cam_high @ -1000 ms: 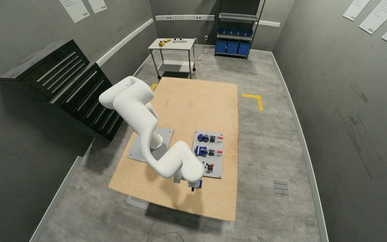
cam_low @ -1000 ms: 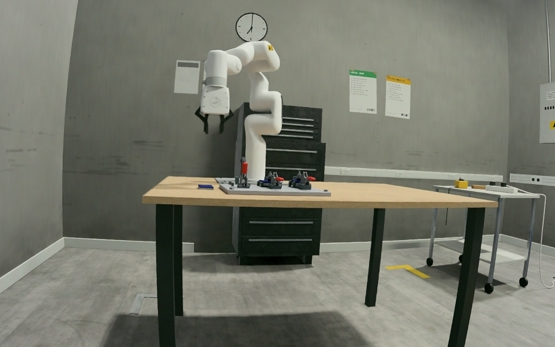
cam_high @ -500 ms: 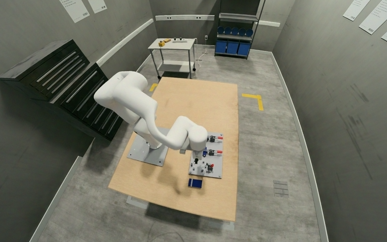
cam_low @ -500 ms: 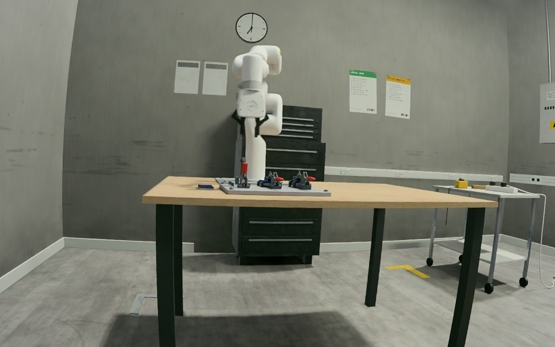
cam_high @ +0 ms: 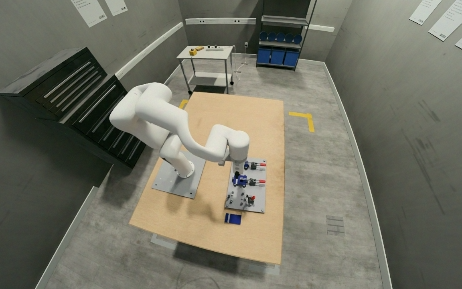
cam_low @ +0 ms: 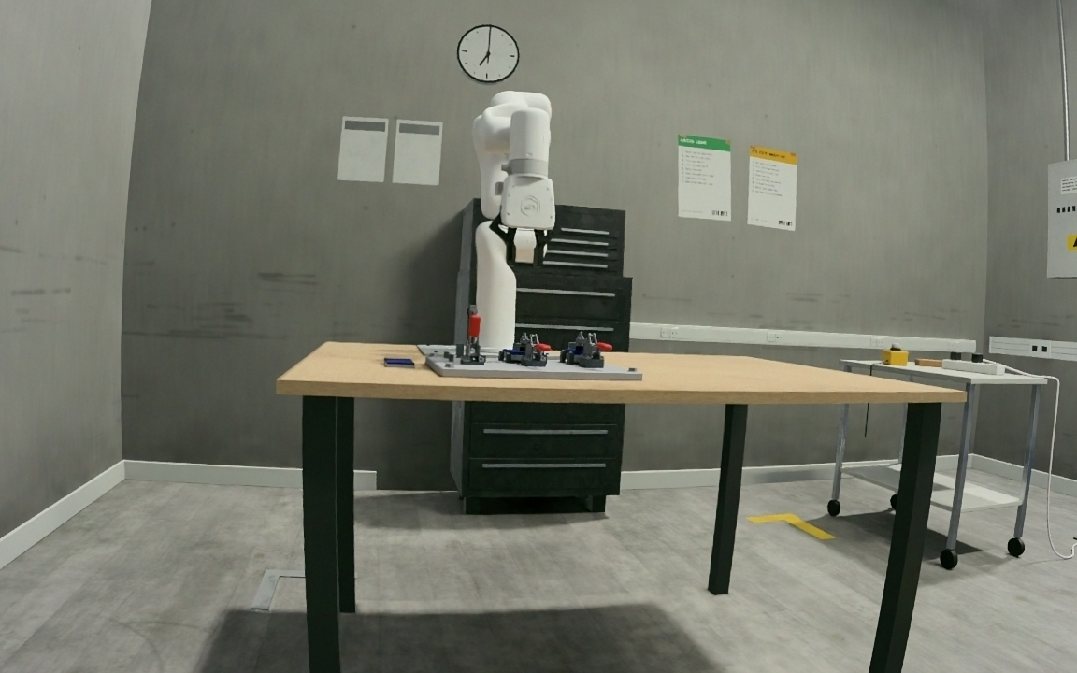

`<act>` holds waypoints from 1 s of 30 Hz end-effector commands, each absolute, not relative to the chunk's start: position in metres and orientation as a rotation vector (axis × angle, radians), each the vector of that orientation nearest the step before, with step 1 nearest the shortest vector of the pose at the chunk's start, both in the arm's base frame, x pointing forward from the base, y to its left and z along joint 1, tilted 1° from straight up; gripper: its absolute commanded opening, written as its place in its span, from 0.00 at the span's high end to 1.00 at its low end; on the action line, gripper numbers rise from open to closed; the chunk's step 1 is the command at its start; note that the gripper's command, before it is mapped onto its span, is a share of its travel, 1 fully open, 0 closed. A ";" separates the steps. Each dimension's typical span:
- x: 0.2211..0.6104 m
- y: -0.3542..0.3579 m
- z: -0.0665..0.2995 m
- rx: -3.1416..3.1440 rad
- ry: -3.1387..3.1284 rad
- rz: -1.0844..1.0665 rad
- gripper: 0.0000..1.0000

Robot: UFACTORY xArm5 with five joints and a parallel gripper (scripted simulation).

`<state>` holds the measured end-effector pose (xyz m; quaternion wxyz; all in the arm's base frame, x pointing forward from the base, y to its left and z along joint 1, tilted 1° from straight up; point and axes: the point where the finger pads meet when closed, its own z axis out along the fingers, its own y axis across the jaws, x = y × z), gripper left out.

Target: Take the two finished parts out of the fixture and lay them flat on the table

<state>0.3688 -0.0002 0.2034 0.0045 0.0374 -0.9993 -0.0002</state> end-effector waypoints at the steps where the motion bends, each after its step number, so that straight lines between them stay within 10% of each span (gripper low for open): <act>1: 0.370 0.001 0.205 0.116 -3.135 0.000 0.52; 30: 0.370 0.001 0.170 0.117 -3.135 0.000 0.52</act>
